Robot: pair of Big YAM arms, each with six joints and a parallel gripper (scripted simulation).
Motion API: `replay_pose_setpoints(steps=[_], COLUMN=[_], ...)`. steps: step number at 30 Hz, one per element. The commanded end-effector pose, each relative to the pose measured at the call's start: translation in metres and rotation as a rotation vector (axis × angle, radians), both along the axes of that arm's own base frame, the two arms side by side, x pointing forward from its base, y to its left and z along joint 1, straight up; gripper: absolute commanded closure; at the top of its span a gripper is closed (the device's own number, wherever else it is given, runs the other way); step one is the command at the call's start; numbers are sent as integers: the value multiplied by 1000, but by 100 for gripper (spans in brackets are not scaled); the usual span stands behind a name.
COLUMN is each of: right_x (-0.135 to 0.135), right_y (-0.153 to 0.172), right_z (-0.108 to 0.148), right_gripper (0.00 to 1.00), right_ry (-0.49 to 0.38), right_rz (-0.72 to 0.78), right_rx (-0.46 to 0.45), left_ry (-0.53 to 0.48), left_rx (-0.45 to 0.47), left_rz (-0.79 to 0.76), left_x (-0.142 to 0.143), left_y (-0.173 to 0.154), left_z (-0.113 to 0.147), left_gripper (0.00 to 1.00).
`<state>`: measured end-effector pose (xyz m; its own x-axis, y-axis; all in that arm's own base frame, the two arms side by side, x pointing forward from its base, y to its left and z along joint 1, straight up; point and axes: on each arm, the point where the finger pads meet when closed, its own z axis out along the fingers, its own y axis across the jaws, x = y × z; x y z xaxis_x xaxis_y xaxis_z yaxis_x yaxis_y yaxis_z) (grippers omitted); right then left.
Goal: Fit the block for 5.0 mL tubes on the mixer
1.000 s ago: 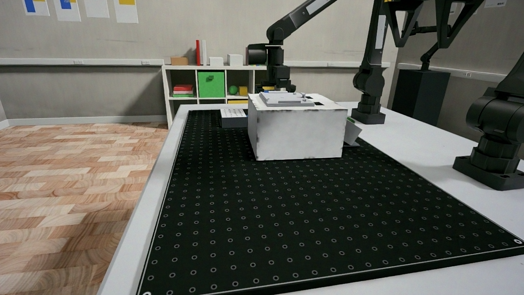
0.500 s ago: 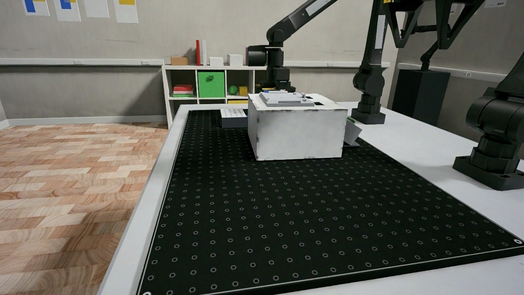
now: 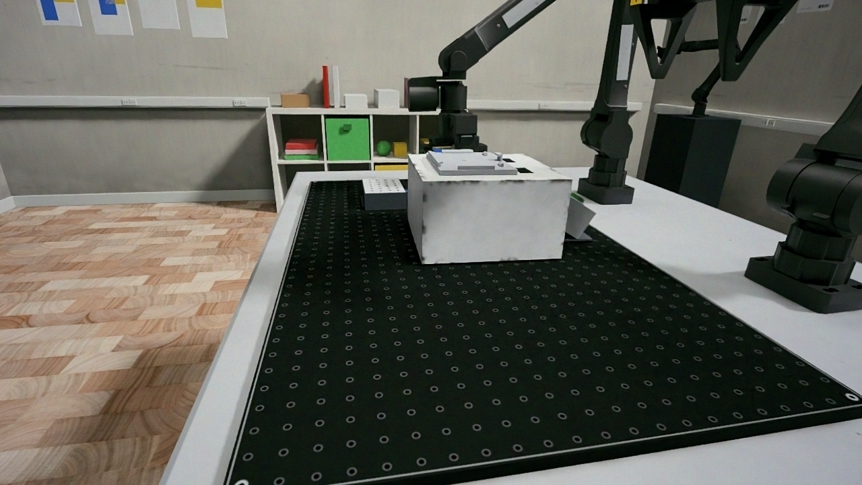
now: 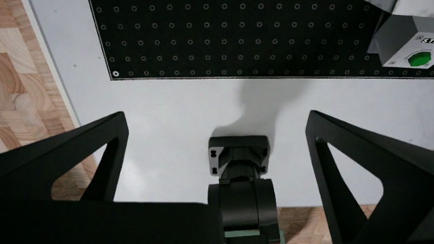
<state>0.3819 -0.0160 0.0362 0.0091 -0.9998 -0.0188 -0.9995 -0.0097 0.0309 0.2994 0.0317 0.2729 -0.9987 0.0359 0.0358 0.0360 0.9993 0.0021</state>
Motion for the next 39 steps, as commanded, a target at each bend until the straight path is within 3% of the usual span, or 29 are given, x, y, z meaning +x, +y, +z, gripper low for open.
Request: replay_pose_setpoints(steps=[1,24,39], right_x=[24,18,10], right_y=[-3,-3,-2], right_z=[21,10,8], right_gripper=[0,0,0], right_ry=[-72,-41,-31], right_rz=[-4,-4,-4], right_rx=[-2,-1,0], left_ry=[-55,-2,-40], left_rx=[6,0,4], left_rz=[-4,-4,-4], left_x=[13,1,10], left_y=[3,2,2], left_z=[20,1,16], left_gripper=[0,0,0])
